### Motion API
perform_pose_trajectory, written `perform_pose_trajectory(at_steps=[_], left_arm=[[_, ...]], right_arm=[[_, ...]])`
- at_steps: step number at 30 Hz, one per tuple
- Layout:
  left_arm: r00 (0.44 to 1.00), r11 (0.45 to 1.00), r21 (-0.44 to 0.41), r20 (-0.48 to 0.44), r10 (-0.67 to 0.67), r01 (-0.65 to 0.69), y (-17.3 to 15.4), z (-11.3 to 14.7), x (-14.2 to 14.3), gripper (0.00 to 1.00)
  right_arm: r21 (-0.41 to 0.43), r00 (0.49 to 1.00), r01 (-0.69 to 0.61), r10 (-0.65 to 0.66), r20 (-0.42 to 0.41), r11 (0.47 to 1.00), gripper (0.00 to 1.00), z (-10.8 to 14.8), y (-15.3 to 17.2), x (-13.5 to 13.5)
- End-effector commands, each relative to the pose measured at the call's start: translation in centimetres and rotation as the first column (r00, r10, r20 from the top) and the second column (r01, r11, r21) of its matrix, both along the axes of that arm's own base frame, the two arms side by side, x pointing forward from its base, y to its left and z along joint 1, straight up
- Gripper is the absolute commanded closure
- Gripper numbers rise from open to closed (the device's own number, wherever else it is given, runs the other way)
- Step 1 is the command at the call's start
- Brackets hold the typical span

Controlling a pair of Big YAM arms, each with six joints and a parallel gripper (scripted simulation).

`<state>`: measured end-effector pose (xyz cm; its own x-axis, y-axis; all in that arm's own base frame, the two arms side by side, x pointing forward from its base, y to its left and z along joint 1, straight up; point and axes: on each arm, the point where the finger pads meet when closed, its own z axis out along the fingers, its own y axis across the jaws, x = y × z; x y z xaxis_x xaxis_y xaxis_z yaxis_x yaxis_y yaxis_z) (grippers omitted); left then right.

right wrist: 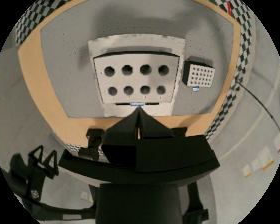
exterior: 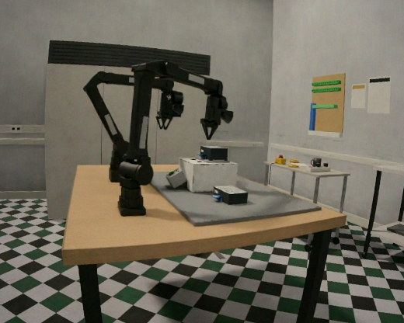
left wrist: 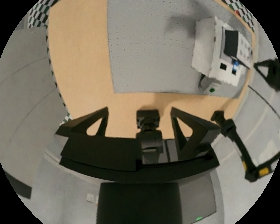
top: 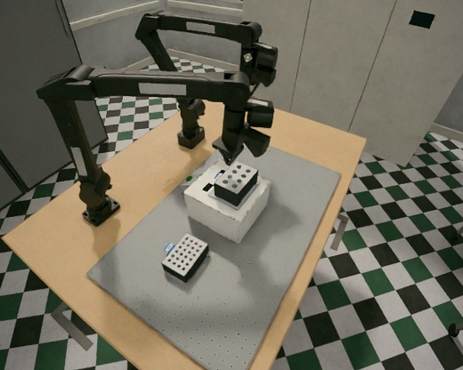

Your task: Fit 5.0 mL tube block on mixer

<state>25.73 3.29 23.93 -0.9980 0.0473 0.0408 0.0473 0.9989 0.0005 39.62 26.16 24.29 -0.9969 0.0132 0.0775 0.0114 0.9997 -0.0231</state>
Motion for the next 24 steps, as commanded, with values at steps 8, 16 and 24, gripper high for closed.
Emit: perform_pose_trajectory(at_steps=[8,16,24], left_arm=[[1.000,1.000,0.001,0.001,0.005,-0.005,0.1,0.5,-0.2,0.00],[1.000,1.000,0.000,-0.011,0.005,-0.005,0.0,0.1,-0.5,0.00],[1.000,1.000,0.000,-0.005,0.005,-0.005,0.0,0.3,-0.4,0.00]], right_arm=[[0.029,0.999,-0.023,0.021,0.044,0.999,1.00,3.0,1.6,1.5],[0.029,0.999,-0.011,0.010,0.042,1.000,0.00,2.7,1.5,1.0],[0.021,1.000,0.007,-0.008,0.029,1.000,0.00,4.4,0.3,-0.7]])
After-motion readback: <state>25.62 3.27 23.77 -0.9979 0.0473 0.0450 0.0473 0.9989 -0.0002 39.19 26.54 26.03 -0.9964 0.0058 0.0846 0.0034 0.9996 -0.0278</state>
